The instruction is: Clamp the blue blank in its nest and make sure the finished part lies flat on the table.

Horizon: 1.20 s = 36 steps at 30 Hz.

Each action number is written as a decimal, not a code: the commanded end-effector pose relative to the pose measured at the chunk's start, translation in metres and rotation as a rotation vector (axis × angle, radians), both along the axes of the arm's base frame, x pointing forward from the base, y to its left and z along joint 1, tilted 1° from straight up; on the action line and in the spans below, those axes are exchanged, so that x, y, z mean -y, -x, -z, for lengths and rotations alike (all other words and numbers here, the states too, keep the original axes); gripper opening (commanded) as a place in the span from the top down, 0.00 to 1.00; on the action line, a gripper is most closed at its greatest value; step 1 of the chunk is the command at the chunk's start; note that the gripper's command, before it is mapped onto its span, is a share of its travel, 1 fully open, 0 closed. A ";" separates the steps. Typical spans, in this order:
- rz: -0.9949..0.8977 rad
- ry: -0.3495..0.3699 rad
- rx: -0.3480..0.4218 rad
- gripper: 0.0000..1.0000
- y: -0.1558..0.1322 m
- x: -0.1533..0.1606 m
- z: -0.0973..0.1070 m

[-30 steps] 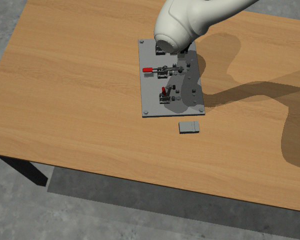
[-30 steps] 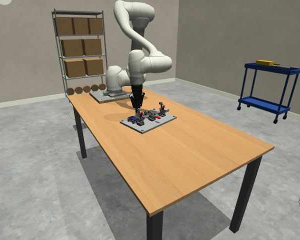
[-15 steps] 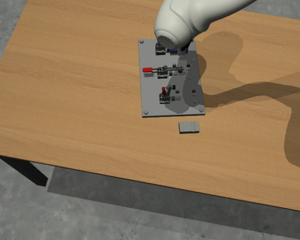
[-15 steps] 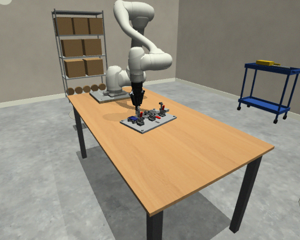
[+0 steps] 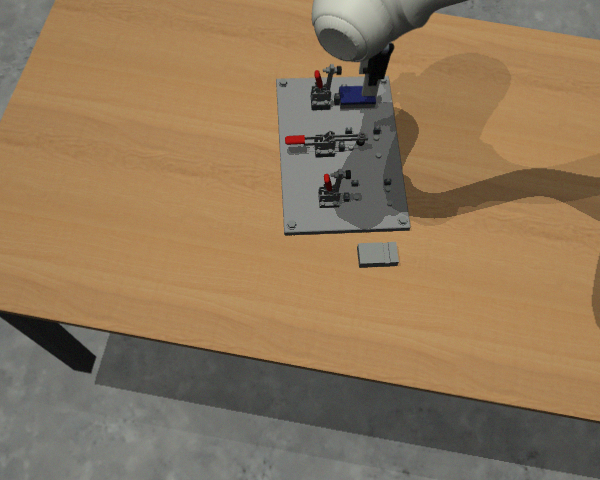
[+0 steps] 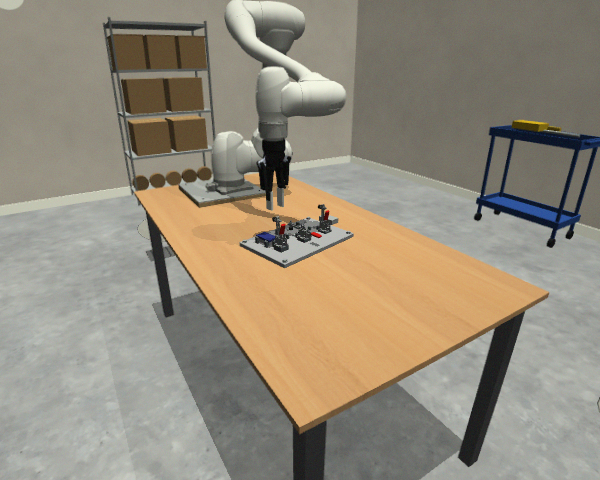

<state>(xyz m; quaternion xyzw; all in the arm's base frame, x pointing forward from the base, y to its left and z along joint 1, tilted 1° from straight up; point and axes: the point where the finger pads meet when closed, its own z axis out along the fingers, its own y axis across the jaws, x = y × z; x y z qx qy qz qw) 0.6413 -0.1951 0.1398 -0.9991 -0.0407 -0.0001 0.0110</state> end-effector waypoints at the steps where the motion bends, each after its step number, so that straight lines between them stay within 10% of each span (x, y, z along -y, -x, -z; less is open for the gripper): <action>1: 0.006 0.000 0.005 0.72 -0.002 0.000 -0.041; 36: 0.006 0.000 0.005 0.72 -0.006 0.046 -0.050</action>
